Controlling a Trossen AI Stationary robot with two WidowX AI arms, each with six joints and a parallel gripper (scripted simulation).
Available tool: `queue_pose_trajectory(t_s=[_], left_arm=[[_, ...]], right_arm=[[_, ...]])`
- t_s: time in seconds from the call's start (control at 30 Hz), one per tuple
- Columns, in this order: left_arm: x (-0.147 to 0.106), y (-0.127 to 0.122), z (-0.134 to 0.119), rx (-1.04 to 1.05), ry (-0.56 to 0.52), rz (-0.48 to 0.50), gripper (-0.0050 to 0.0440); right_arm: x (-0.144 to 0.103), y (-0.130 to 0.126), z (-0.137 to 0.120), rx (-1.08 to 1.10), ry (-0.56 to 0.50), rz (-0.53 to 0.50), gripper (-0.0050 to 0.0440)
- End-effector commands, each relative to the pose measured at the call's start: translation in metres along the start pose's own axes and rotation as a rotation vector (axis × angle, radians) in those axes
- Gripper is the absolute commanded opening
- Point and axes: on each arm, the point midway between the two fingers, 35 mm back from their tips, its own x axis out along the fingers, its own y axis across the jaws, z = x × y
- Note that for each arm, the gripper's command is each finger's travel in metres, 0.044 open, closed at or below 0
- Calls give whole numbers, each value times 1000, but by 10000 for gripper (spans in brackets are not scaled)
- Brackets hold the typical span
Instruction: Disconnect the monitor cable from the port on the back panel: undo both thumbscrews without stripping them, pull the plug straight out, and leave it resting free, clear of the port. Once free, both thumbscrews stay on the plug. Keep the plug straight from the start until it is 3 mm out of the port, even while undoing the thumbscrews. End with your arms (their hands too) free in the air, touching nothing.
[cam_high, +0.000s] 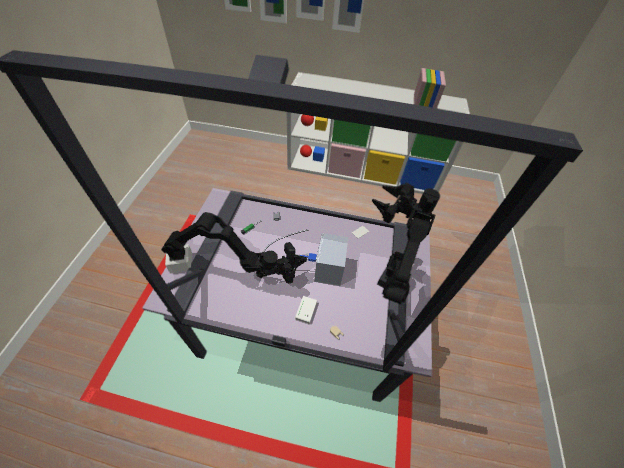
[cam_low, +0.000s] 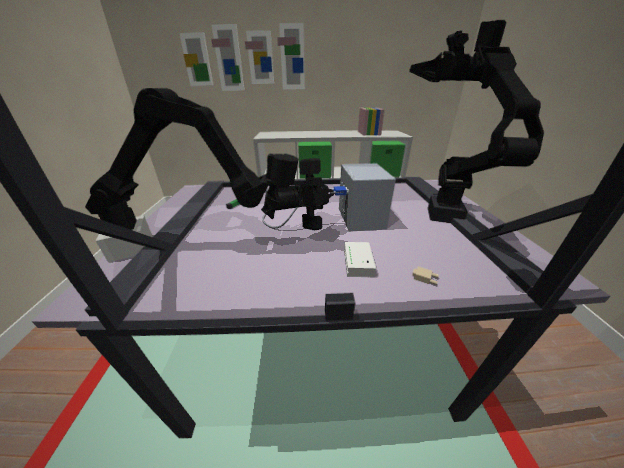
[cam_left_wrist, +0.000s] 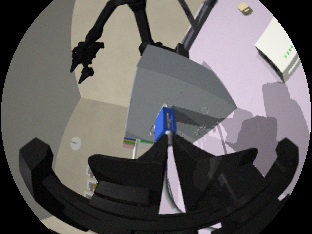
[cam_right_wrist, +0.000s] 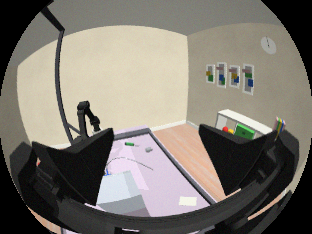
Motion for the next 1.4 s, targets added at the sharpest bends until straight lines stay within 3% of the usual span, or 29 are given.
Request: queue_pose_trajectory(t_s=[0.0, 1.37], left_arm=[[0, 14, 5, -41, -10, 2, 0], [1, 21, 4, -329, -15, -202, 0]], right_arm=[[0, 1, 3, -6, -1, 1, 440], [0, 1, 3, -6, -1, 1, 440]])
